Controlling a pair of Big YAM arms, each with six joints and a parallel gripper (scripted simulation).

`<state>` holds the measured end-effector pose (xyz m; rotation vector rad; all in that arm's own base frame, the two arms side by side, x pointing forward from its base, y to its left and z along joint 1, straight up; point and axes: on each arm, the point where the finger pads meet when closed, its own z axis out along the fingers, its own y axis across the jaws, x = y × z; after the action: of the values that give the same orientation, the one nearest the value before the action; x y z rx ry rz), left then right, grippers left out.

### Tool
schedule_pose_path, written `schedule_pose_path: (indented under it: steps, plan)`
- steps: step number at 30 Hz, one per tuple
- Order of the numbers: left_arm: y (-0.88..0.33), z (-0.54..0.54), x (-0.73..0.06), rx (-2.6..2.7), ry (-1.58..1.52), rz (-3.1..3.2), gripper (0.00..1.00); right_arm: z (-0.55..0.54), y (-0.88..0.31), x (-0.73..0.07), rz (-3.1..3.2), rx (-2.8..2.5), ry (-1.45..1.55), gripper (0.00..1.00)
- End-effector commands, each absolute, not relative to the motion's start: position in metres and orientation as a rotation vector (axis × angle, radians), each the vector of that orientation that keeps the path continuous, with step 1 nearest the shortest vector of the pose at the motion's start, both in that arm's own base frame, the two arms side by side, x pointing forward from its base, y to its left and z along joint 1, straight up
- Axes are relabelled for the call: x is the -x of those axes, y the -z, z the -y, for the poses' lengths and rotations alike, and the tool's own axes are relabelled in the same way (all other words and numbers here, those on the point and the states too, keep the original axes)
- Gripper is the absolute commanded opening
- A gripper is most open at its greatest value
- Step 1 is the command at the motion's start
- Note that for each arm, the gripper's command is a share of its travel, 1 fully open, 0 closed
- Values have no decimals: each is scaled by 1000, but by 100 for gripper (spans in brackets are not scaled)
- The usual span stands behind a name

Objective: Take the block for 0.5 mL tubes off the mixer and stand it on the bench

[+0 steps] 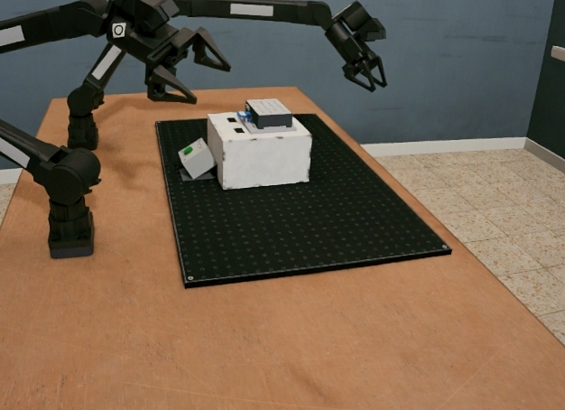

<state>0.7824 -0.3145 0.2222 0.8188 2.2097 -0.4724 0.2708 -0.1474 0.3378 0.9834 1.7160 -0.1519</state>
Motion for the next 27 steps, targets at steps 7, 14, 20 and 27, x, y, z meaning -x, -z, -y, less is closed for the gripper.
schedule_pose_path:
  steps: [7,14,20,27]
  plan:
    - [-234,315,-783,-817,470,-2192,100,148,-342,-271,-1709,-981,151,100]
    - [-234,315,-783,-817,470,-2192,100,148,-342,-271,-1709,-981,151,100]
    - [-227,304,-786,-799,469,-2219,100,130,-317,-277,-1832,-930,158,100]
    - [-228,308,-786,-803,470,-2210,100,105,-286,-284,-2007,-866,189,100]
